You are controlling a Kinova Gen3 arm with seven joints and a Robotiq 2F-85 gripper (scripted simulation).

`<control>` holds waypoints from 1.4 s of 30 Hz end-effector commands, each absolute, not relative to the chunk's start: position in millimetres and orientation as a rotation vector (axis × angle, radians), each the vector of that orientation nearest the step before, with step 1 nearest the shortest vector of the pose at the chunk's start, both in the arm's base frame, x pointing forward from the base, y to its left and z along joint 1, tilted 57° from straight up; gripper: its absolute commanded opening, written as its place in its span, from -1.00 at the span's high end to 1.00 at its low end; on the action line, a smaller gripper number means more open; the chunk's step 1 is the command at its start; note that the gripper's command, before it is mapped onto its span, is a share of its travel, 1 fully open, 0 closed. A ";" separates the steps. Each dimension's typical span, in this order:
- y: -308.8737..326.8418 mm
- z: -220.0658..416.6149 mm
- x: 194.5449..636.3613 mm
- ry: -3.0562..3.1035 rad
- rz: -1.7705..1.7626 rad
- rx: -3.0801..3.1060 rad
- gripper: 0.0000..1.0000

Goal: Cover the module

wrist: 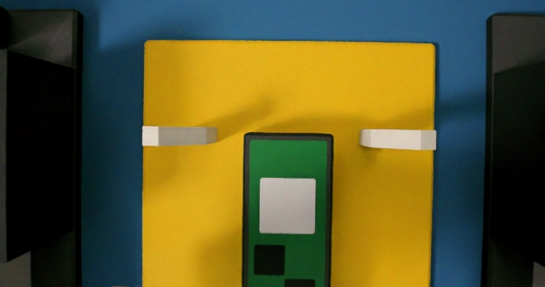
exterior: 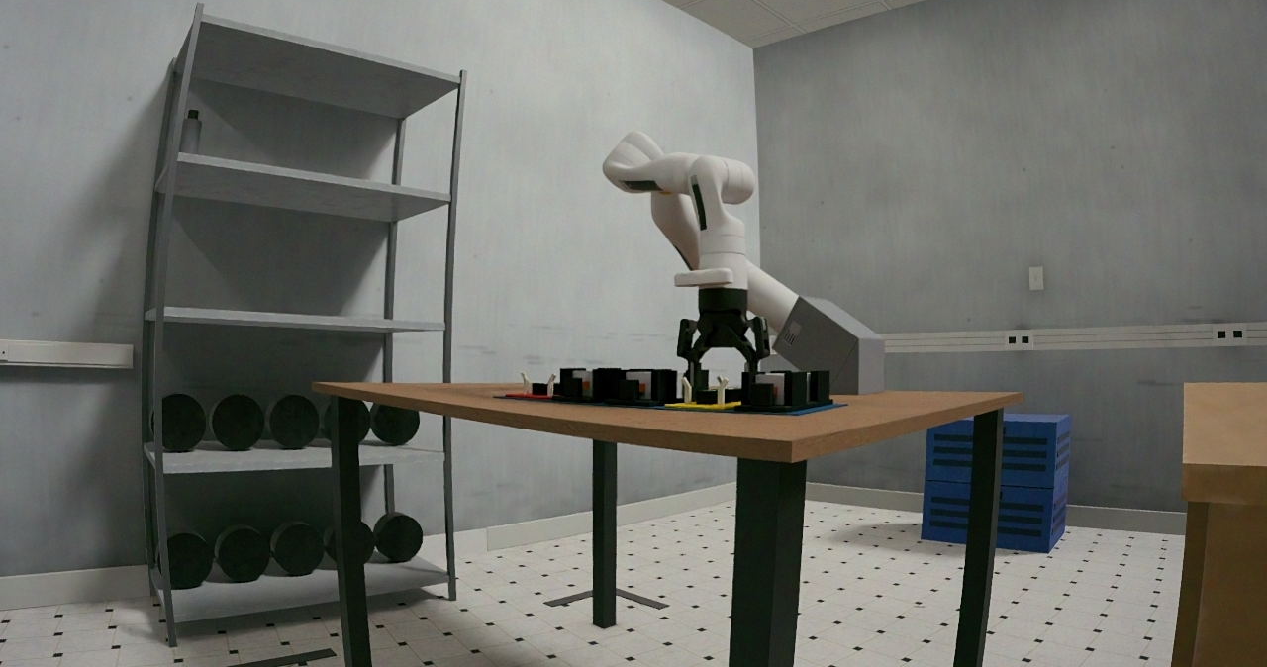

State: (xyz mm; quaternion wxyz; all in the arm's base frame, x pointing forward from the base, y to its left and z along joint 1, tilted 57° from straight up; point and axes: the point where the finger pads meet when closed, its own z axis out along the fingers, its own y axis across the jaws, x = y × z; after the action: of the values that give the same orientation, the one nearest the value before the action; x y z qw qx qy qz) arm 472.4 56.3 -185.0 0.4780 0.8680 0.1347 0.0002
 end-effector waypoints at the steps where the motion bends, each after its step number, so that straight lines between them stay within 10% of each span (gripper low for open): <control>1: 55.1 -186.3 473.2 0.330 0.003 2.121 -1.00; 12: 51.7 -188.5 473.7 0.330 0.003 2.121 -1.00; 13: 51.8 -188.5 473.7 0.330 0.003 2.121 -0.11; 42: 51.8 -188.5 473.7 0.330 0.003 2.121 -0.11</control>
State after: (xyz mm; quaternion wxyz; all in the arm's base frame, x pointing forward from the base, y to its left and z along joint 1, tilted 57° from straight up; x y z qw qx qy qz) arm 473.3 50.4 -188.9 0.4780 0.8680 0.1347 0.0002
